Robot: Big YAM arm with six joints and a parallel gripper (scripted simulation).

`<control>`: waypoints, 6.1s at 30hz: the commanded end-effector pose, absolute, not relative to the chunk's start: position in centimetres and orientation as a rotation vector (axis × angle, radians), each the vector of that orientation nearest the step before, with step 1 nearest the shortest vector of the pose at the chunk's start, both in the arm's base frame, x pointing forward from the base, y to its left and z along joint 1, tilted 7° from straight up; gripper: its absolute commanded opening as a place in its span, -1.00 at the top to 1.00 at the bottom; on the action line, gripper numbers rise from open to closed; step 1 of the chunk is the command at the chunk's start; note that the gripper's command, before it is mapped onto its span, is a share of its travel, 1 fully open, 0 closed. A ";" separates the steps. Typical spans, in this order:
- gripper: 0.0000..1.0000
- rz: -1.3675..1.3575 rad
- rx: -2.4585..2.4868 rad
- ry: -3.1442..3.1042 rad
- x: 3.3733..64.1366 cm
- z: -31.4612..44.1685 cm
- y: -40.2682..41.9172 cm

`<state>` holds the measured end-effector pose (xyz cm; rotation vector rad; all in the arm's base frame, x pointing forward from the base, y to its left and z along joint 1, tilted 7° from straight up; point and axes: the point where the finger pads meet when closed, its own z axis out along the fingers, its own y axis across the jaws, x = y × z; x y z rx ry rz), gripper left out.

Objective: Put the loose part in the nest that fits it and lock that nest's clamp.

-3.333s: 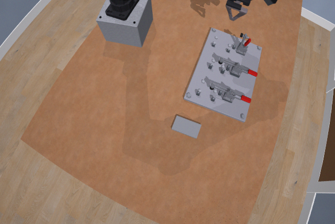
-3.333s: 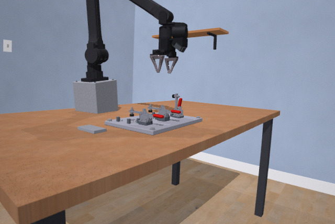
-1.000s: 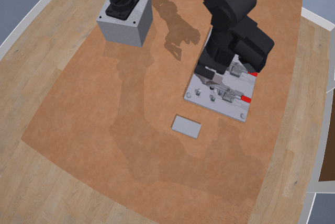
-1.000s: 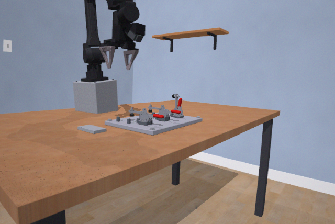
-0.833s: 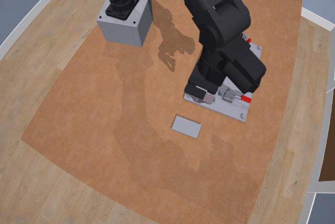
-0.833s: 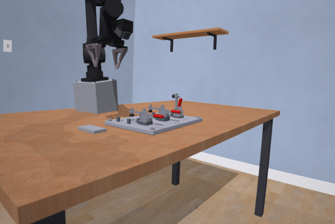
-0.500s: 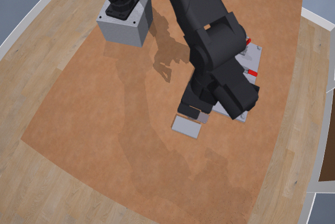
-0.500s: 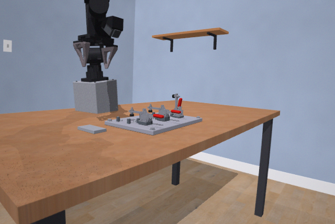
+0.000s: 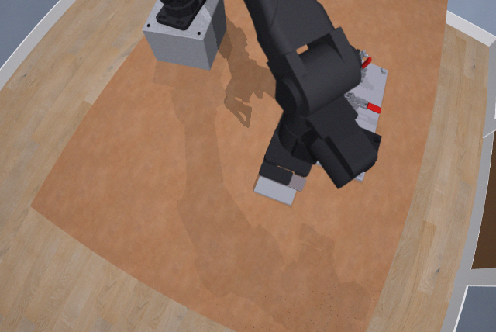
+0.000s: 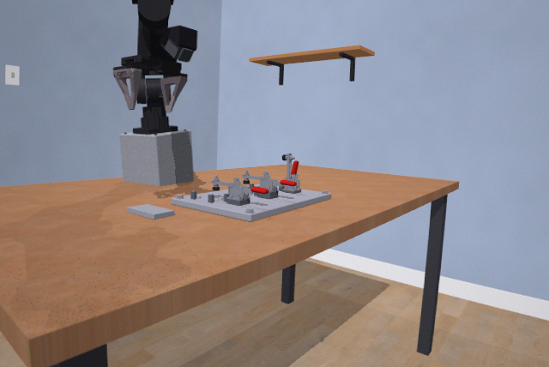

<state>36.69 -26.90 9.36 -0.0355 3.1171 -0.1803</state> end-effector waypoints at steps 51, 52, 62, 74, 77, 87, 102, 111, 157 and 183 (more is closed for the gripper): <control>-0.83 -0.173 -0.040 3.122 36.6 0.8 -28.2; -0.83 -0.173 -0.040 3.122 36.6 0.3 -28.2; -0.83 -0.179 -0.037 3.116 36.9 -4.6 -29.0; -0.83 -0.178 -0.035 3.118 36.9 -7.7 -29.2; -0.83 -0.176 -0.039 3.119 36.9 -8.2 -29.1; -0.83 -0.171 -0.036 3.124 36.8 -8.5 -29.2; -0.83 -0.172 -0.036 3.123 36.9 -8.5 -29.2; -0.83 -0.172 -0.036 3.123 36.9 -8.5 -29.2; -0.83 -0.189 -0.035 3.107 37.2 -11.0 -29.9; -0.83 -0.190 -0.035 3.106 37.3 -11.0 -29.9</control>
